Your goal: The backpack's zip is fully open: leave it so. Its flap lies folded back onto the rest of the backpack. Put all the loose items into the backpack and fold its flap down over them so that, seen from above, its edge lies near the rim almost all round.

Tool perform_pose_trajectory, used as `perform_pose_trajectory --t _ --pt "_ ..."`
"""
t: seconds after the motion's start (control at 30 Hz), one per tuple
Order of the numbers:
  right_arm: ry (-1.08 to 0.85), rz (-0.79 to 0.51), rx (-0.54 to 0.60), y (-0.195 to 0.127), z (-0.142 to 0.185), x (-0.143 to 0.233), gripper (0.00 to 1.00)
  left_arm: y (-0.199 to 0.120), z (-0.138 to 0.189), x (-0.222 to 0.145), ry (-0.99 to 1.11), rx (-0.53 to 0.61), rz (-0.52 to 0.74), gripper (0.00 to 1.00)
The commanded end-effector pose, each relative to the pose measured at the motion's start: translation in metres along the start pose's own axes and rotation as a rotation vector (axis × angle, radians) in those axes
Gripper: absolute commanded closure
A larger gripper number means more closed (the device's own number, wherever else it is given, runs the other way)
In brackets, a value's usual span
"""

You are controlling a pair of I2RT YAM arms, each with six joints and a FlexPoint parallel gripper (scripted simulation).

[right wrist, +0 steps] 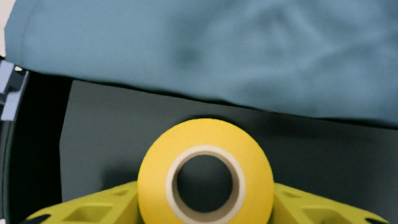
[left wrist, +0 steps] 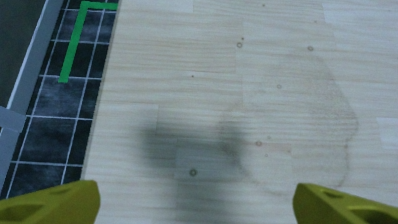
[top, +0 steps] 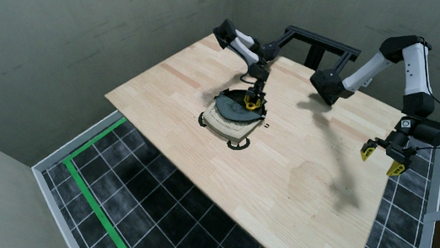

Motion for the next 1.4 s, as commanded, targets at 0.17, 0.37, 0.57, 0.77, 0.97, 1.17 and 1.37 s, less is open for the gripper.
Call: perform_pose_trajectory --t 0.17,0.37,0.57,0.77,0.97,1.17,1.37 --pt "0.007 -0.004 -0.012 -0.001 -0.005 0.001 0.48 -0.003 -0.005 0.002 0.005 -0.015 -0.007 0.1" --pt "0.007 -0.004 -0.012 -0.001 -0.005 0.001 0.41 -0.003 -0.005 0.002 0.005 -0.015 -0.007 0.1" --pt "0.007 -0.004 -0.012 -0.001 -0.005 0.001 0.33 -0.003 -0.005 0.002 0.005 -0.015 -0.007 0.1" --pt "0.004 -0.007 -0.015 -0.019 -0.005 0.001 0.33 -0.003 -0.005 0.002 0.005 -0.015 -0.007 0.1" --pt "0.003 -0.007 -0.014 -0.039 -0.004 0.0 0.33 -0.003 -0.005 0.002 0.005 -0.015 -0.007 0.1" --pt "0.004 -0.007 -0.015 -0.052 -0.005 0.0 0.33 -0.003 -0.005 0.002 0.005 -0.015 -0.007 0.1" --pt "0.012 -0.006 -0.019 -0.072 -0.007 0.001 0.33 -0.003 -0.005 0.002 0.005 -0.015 -0.007 0.1"
Point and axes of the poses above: on each arm, the point where the finger pads meet when closed, its own y axis out along the fingers, its own x axis across the jaws, z = x × y, the point moved 1 cm from there along -y, back along the fingers, and after that the axes turned 4 degrees about -y, right-handed, at the moved point
